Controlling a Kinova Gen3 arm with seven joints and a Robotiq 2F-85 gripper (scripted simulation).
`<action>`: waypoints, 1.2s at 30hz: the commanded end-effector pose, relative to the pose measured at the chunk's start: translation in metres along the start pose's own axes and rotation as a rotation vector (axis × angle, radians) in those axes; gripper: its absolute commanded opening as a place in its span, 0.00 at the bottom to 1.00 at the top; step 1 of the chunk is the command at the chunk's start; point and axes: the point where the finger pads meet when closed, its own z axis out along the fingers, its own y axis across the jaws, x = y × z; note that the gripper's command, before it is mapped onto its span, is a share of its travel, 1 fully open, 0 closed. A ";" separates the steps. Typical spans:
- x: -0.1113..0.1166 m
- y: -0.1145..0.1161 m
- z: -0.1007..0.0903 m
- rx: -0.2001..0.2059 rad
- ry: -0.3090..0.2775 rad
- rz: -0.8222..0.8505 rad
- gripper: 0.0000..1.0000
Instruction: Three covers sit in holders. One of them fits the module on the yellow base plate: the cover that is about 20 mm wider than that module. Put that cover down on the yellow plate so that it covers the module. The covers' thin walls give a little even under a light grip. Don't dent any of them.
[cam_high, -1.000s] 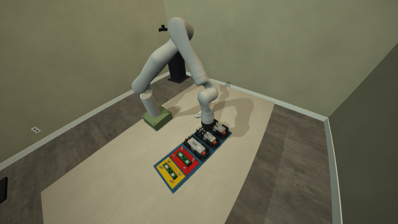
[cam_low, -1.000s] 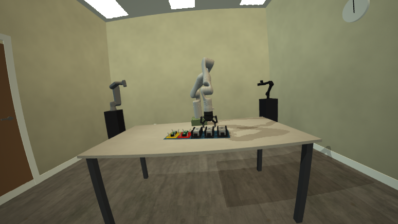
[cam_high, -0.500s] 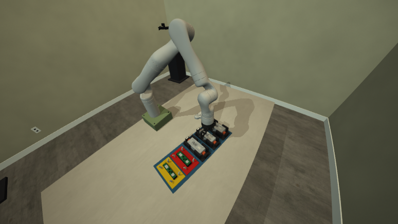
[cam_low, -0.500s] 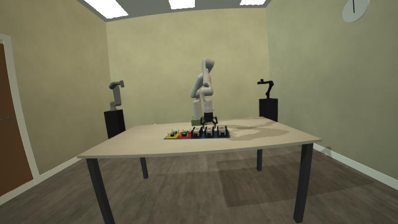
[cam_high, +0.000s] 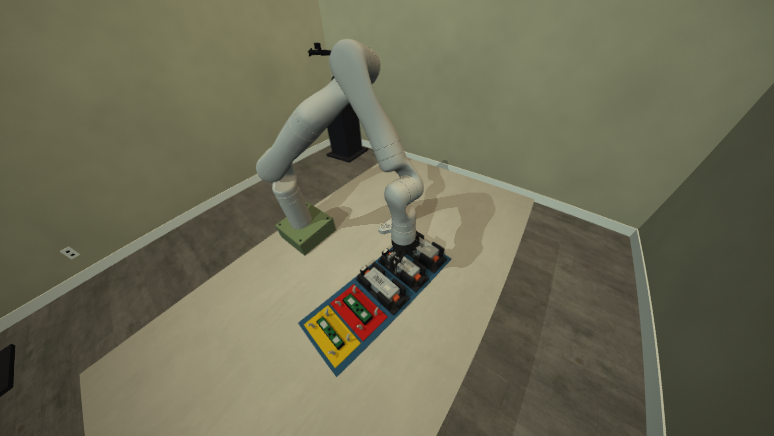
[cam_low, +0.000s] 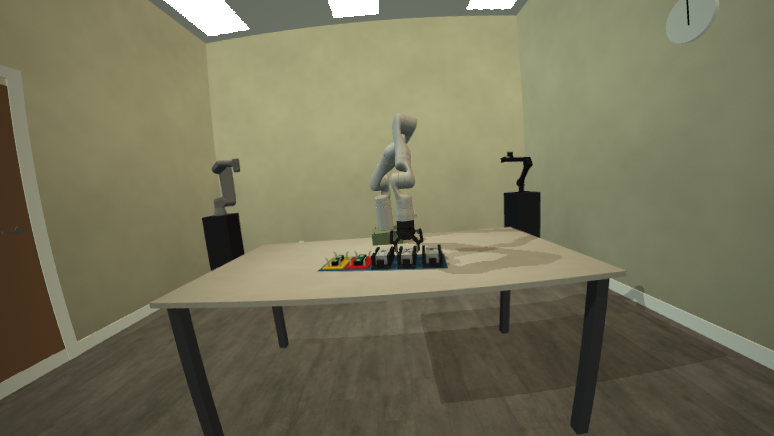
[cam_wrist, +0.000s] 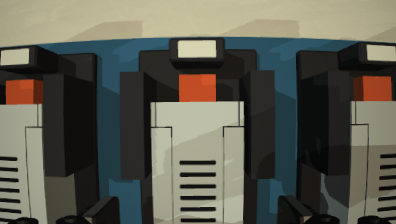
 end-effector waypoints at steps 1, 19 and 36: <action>-0.001 0.000 0.002 -0.001 -0.002 0.000 1.00; -0.001 0.000 0.013 -0.001 -0.002 0.000 1.00; -0.001 0.000 0.014 -0.001 -0.002 0.000 0.70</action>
